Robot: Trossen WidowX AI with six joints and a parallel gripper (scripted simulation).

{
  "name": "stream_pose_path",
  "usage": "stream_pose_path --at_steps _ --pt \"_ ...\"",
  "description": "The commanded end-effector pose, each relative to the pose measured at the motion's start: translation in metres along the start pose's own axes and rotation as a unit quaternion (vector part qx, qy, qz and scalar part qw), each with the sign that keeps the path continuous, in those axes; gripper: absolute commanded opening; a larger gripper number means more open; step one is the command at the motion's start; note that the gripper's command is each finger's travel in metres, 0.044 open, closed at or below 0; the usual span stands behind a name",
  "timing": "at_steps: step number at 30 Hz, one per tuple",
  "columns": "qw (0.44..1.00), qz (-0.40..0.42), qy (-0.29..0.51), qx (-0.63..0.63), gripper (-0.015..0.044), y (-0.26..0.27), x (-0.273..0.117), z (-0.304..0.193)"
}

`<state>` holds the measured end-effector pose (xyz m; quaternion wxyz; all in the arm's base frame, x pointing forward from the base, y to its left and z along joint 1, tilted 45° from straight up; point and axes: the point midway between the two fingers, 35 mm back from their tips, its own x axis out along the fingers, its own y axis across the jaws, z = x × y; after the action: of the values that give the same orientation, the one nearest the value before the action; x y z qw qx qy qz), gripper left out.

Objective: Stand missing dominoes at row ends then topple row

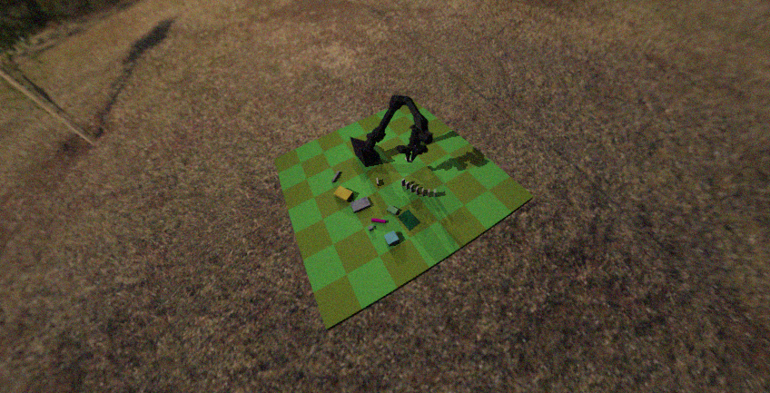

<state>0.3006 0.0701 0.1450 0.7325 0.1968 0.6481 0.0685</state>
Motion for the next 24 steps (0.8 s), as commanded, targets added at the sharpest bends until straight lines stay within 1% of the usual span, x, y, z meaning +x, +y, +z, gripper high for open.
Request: stream_pose_path --at_steps 1,13,24 --pt "0.999 -0.022 -0.026 -0.003 0.0107 -0.001 0.006 0.000" --pt "0.985 -0.080 -0.153 -0.010 0.0107 0.004 0.017 0.005" --pt "0.955 -0.092 -0.282 0.005 0.0107 0.013 0.016 0.008"
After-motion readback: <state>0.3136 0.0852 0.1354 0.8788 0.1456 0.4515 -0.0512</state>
